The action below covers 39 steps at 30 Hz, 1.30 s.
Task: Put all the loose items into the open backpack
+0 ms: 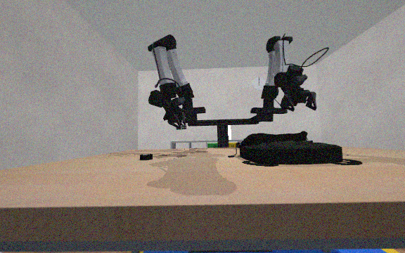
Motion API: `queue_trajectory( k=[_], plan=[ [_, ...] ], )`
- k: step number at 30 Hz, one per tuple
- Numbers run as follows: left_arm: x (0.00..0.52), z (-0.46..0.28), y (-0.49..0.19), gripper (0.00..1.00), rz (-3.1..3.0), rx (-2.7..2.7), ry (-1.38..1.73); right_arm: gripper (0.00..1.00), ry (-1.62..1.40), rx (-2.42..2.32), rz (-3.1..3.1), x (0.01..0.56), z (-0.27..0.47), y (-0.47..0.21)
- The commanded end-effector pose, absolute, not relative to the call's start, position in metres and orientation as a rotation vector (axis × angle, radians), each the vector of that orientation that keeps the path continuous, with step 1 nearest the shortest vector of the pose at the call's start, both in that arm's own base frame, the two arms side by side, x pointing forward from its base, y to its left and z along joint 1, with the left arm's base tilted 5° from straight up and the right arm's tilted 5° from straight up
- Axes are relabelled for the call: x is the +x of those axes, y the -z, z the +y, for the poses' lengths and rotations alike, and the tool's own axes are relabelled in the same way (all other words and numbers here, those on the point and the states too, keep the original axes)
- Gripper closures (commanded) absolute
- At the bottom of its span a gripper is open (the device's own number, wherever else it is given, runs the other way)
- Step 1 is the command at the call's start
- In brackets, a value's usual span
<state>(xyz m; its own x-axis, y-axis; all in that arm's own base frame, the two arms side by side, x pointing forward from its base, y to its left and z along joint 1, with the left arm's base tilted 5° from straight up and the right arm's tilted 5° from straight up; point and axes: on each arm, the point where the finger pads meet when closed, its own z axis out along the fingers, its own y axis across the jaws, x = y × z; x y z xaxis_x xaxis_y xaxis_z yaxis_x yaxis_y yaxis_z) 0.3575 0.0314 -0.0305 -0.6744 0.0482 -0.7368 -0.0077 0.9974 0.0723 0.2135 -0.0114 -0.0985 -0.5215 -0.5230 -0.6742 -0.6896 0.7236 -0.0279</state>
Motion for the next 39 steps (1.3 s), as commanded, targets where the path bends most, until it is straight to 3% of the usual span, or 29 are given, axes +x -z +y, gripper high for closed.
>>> queue_trajectory(
  k=[1, 39],
  plan=[
    [0.361, 0.031, 0.023, 0.1, 2.285, 0.04, -0.08, 0.8, -0.234, -0.921, 2.244, 0.224, 0.008, 0.1],
    [0.361, 0.031, 0.023, 0.1, 2.285, 0.04, -0.08, 0.8, -0.472, -1.62, 1.939, 0.223, 0.351, 0.116]
  ],
)
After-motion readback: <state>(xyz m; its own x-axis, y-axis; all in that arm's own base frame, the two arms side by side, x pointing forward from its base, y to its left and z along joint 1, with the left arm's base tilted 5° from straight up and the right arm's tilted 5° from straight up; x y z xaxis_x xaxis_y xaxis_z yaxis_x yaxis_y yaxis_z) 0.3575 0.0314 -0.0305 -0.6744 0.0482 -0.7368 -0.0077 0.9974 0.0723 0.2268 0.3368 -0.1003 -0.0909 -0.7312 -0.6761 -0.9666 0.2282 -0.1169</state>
